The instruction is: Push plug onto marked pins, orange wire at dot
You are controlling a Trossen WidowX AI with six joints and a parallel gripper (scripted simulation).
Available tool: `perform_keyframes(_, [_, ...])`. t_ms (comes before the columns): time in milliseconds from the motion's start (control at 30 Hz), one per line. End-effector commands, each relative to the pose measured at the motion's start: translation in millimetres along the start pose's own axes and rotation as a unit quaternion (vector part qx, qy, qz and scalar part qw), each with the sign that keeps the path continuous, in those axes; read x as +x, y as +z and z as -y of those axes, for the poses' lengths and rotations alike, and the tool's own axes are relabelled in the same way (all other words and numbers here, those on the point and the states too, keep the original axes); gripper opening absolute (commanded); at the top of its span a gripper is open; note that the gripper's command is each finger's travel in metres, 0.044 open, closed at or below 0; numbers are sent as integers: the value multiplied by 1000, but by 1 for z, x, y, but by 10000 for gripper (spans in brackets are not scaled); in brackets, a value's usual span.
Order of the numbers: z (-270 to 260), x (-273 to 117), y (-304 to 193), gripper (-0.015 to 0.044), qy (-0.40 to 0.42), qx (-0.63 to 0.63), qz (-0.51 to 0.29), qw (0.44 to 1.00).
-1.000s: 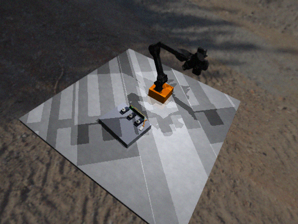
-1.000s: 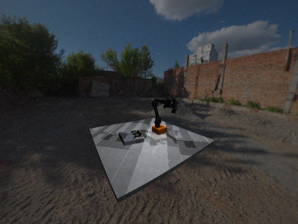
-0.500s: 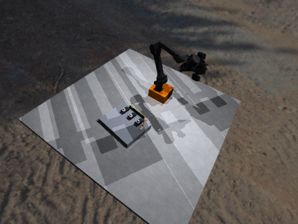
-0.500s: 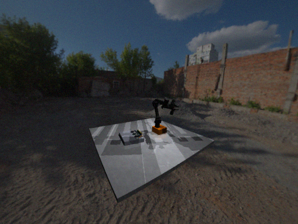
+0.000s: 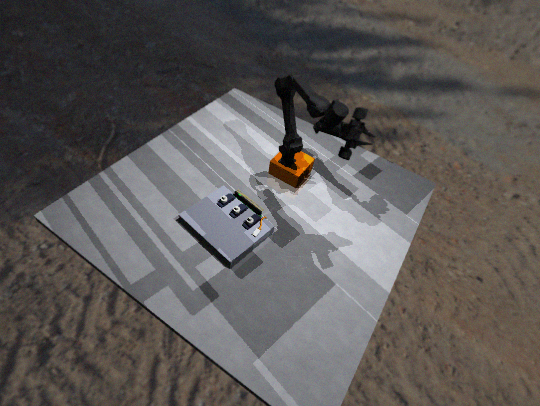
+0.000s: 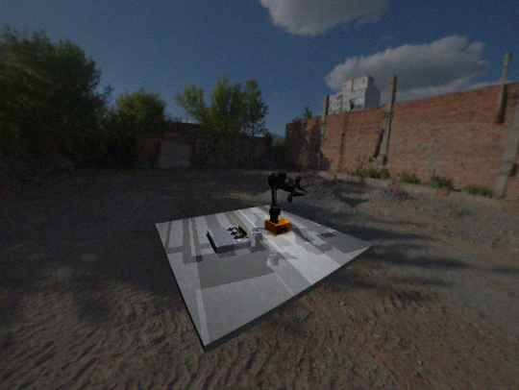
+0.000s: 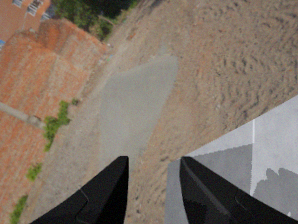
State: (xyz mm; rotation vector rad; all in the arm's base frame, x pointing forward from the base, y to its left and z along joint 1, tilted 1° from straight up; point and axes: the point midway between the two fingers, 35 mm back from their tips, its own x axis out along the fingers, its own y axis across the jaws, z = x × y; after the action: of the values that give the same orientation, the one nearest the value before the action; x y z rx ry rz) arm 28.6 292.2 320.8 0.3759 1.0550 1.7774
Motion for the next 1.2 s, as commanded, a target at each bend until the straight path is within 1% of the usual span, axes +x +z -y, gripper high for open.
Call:
perform_keyframes(0, [20,-15,20,115,-47,-33,60,997])
perform_keyframes(300, [56,-50,52,115,-143,-81,158,974])
perform_keyframes(567, [84,-91,75,115,-234,-119,236,936])
perform_keyframes(867, [110,-146,92,115,-340,-153,310,875])
perform_keyframes(1167, [127,-206,99,115,-447,-178,369,795])
